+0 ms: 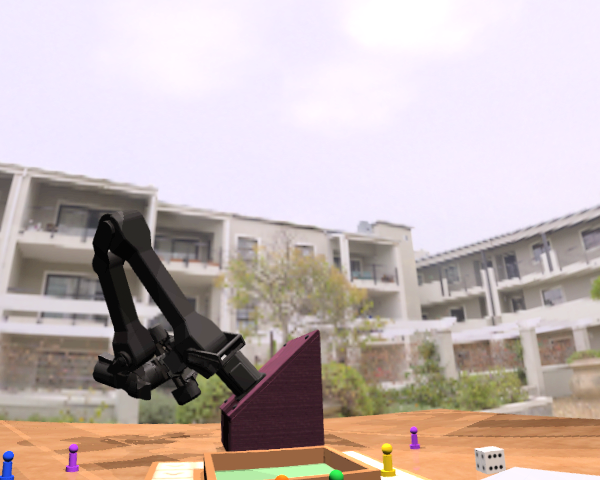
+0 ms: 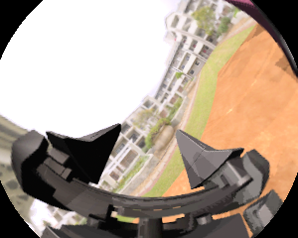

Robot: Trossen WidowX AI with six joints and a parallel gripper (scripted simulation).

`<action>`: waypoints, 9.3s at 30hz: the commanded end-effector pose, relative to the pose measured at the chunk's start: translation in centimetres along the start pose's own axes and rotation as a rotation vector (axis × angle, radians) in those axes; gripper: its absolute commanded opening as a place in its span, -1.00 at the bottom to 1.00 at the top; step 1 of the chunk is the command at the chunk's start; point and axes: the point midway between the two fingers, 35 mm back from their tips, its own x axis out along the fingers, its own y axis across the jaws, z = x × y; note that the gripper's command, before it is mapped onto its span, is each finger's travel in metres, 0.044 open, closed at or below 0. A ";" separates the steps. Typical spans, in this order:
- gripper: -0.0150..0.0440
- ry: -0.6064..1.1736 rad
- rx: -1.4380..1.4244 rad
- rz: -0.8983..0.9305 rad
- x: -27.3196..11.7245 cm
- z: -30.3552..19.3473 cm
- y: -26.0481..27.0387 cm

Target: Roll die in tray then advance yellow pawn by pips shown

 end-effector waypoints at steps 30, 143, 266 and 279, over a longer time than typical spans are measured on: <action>0.44 0.762 -0.464 -0.148 -13.4 -15.1 1.0; 0.44 1.319 -1.673 3.352 -26.7 58.7 -24.2; -0.49 -1.772 0.082 3.942 -35.7 44.3 -8.2; -0.49 -2.053 0.353 3.825 -36.0 41.9 -8.2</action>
